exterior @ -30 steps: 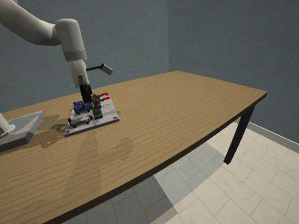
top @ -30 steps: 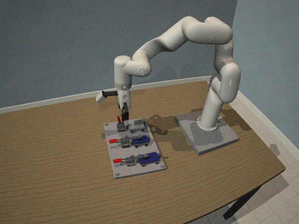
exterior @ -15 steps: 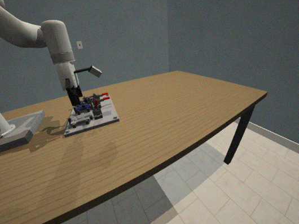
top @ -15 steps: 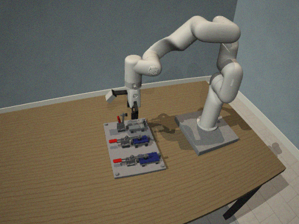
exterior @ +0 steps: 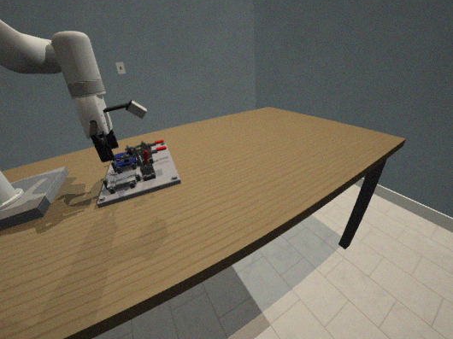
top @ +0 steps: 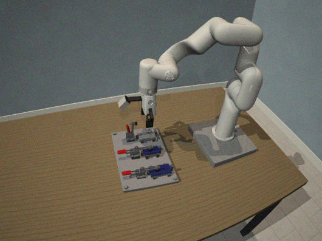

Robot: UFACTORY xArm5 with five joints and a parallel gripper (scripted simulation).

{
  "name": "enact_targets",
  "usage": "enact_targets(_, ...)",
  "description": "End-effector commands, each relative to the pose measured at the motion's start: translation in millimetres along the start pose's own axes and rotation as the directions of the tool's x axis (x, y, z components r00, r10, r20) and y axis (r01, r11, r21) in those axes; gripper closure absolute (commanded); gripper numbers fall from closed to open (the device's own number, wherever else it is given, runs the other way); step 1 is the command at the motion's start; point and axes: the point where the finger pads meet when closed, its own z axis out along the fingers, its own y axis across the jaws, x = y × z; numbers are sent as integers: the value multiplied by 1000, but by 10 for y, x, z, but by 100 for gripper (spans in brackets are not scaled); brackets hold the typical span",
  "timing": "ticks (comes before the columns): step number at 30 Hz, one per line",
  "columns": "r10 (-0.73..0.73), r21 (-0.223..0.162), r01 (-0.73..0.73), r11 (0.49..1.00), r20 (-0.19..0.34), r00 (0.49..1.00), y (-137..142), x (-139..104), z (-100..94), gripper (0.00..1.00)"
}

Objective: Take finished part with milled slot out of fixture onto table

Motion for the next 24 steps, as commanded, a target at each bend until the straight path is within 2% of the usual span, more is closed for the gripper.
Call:
enact_targets(1,0,-1,0,1000,-4,1000,2,9,-12,0)
enact_targets(10,0,-1,0,1000,-4,1000,2,9,45,0)
enact_targets(18,0,-1,0,1000,-4,1000,2,10,178,0)
enact_targets(24,0,-1,0,1000,-4,1000,2,11,346,0)
